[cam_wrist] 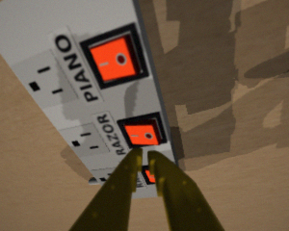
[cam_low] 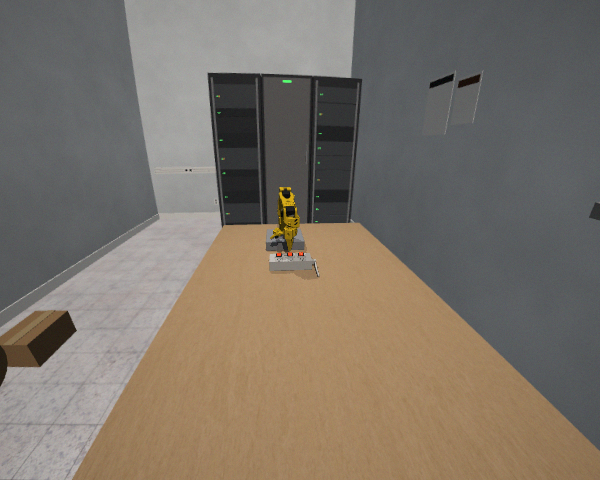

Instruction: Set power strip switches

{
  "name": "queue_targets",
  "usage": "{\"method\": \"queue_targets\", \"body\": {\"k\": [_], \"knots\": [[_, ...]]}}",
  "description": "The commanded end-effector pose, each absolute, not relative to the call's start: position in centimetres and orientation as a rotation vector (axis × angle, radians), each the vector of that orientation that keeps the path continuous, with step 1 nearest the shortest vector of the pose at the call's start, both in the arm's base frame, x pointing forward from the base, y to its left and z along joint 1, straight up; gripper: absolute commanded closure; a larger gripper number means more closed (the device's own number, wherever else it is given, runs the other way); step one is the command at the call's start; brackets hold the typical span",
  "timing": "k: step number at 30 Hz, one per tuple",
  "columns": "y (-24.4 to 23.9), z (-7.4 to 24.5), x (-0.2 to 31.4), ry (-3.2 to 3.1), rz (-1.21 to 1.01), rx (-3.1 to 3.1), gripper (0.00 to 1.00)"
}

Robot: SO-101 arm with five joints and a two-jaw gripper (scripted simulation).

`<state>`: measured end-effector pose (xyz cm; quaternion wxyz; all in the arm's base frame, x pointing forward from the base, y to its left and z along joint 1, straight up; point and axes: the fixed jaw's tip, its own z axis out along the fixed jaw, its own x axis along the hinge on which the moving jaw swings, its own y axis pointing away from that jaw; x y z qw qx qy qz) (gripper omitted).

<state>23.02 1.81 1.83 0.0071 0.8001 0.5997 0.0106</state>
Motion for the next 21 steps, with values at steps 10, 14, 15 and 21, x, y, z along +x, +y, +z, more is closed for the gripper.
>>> {"method": "queue_targets", "body": {"k": [10, 14, 15, 21], "knots": [[1.86, 0.68, 22.13, 1.899, 0.001, 2.502, 1.00], [1.86, 0.68, 22.13, 1.899, 0.001, 2.502, 1.00], [1.86, 0.68, 22.13, 1.899, 0.001, 2.502, 1.00], [1.86, 0.68, 22.13, 1.899, 0.001, 2.502, 1.00]]}}
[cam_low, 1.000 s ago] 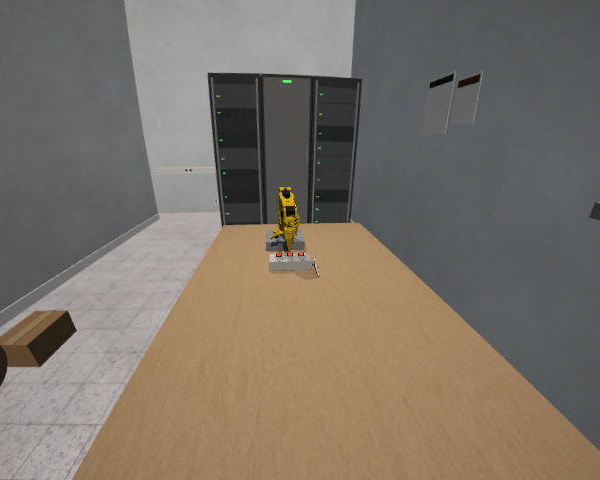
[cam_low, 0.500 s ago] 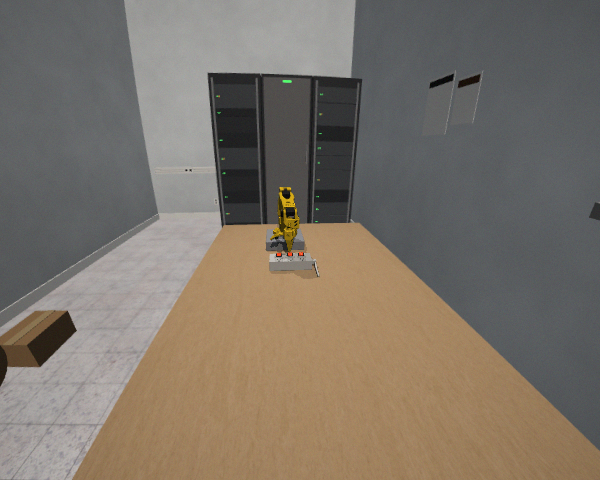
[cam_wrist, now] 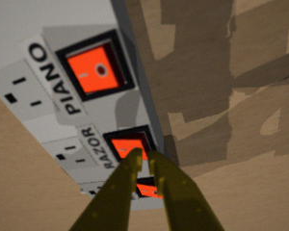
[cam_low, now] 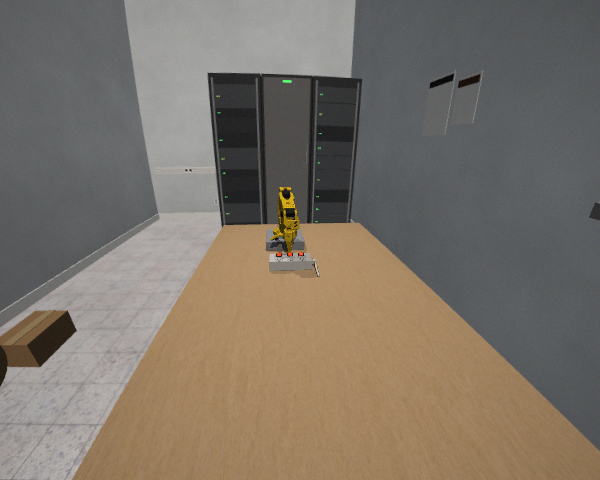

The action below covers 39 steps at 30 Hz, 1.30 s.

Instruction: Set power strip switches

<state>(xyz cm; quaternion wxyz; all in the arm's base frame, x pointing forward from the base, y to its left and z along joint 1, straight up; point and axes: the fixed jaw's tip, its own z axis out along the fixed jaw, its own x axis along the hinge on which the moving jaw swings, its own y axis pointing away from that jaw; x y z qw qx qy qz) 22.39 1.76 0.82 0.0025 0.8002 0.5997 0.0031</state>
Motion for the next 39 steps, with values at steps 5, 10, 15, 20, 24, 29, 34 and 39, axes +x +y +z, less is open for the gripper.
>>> {"method": "queue_targets", "body": {"k": [5, 10, 15, 20, 24, 29, 34, 39], "knots": [[1.86, 0.68, 22.13, 1.899, 0.001, 2.502, 1.00], [1.86, 0.68, 22.13, 1.899, 0.001, 2.502, 1.00], [1.89, 0.81, 22.19, 1.900, 0.001, 2.501, 1.00], [1.94, 1.05, 22.30, 1.902, 0.001, 2.500, 1.00], [1.95, 1.10, 22.32, 1.903, 0.001, 2.499, 1.00], [1.95, 1.04, 22.31, 1.903, 0.001, 2.499, 1.00], [1.94, 0.54, 22.22, 1.903, 0.001, 2.499, 1.00], [1.93, 0.12, 22.13, 1.903, 0.001, 2.499, 1.00]]}}
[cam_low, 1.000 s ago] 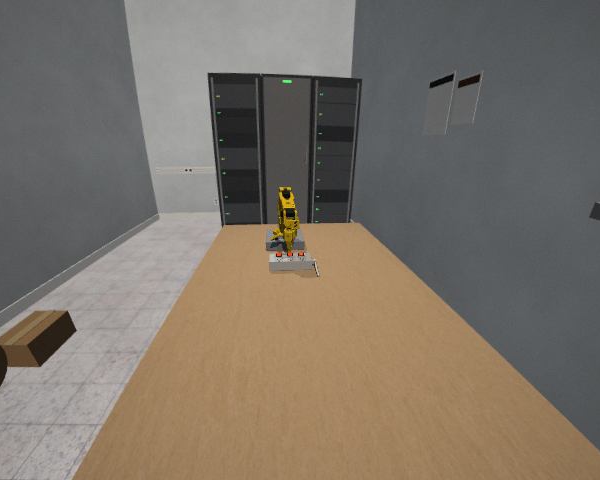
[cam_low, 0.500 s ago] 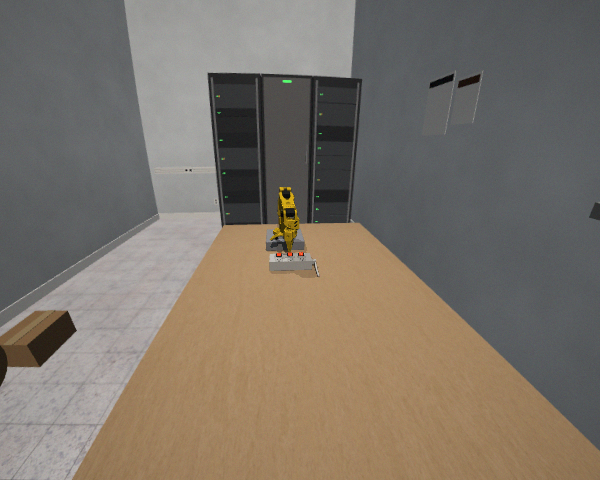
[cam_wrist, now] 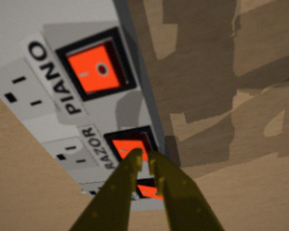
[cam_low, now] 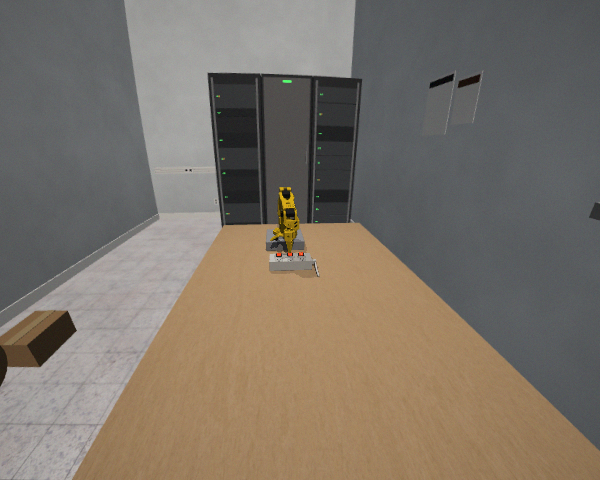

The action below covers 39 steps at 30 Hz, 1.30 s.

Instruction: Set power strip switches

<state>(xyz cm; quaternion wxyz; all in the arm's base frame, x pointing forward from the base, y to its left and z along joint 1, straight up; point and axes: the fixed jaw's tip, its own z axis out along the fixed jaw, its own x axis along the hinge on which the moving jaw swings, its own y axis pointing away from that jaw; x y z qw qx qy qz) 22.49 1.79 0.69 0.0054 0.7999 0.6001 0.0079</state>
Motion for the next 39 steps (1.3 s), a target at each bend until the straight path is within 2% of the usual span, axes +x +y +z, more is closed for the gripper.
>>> {"method": "queue_targets", "body": {"k": [1, 39], "knots": [[1.93, 0.10, 22.12, 1.903, 0.001, 2.499, 1.00], [1.95, -0.70, 21.59, 1.907, 0.001, 2.496, 1.00]]}}
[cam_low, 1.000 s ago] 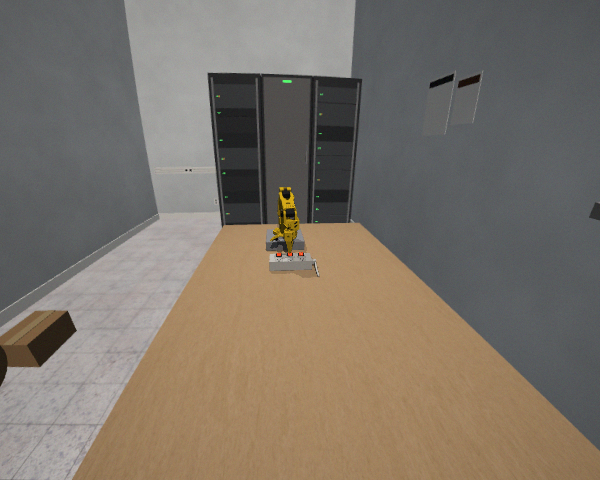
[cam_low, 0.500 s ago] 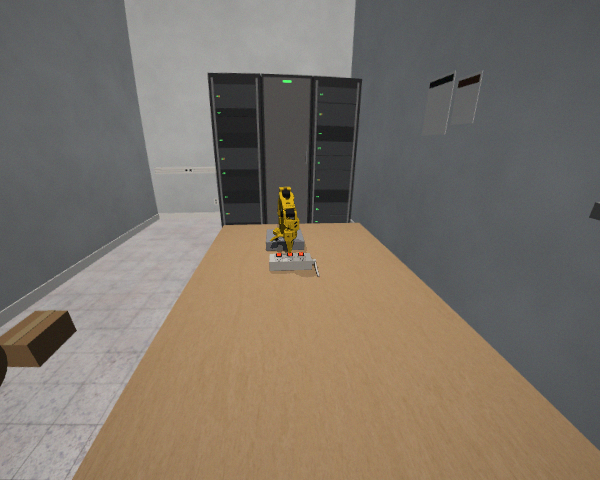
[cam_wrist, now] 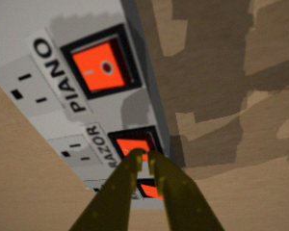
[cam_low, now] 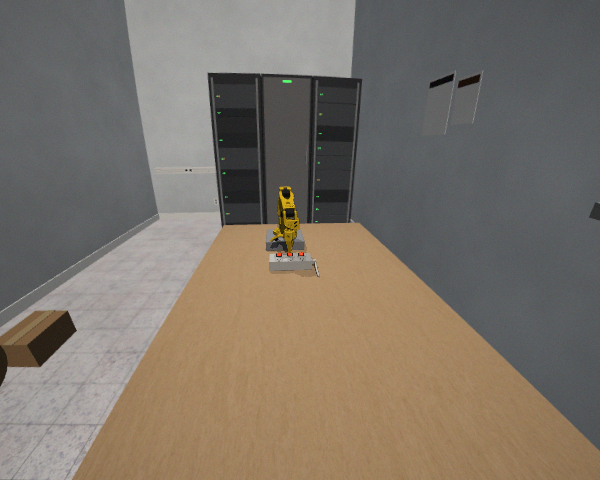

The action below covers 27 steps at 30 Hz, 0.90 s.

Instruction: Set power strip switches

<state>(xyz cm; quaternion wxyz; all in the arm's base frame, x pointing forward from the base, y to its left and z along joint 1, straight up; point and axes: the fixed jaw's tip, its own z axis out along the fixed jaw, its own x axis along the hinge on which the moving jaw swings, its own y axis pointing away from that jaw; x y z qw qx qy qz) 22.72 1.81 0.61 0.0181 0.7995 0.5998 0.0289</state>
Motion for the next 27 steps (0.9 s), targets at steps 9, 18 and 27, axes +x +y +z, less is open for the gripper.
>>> {"method": "queue_targets", "body": {"k": [9, 18, 27], "knots": [[1.96, -1.02, 21.35, 1.909, 0.001, 2.495, 1.00], [1.96, -1.11, 21.28, 1.909, 0.001, 2.494, 1.00], [1.96, -1.45, 21.03, 1.911, 0.001, 2.493, 1.00]]}}
